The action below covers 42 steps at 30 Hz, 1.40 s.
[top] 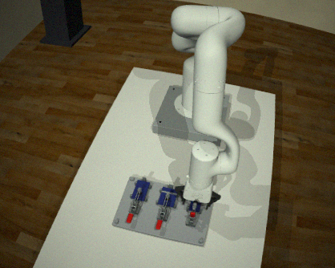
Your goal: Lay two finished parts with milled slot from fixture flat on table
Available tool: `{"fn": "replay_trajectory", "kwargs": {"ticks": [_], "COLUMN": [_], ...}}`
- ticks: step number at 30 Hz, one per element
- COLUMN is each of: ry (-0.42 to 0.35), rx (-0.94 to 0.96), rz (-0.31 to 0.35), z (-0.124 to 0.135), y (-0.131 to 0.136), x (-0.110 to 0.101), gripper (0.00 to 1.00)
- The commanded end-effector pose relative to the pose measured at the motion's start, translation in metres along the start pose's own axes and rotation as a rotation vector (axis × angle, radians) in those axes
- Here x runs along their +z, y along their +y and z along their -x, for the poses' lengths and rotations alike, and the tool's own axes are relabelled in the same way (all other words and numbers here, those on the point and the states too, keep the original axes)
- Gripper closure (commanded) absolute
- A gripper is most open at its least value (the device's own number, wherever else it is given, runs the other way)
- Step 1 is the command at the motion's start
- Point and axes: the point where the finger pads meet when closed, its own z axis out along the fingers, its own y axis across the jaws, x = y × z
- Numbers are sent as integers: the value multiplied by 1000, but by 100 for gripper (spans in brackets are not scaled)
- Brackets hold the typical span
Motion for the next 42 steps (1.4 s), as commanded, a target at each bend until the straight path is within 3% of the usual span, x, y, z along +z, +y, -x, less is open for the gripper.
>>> {"fn": "replay_trajectory", "kwargs": {"ticks": [1,8,9,42], "ry": [-2,-2,-2,-2], "rx": [0,0,0,0], "rz": [0,0,0,0], "z": [1,1,1,1], "y": [0,0,0,0], "x": [-1,-1,-1,-1], "gripper": [0,0,100,100]}}
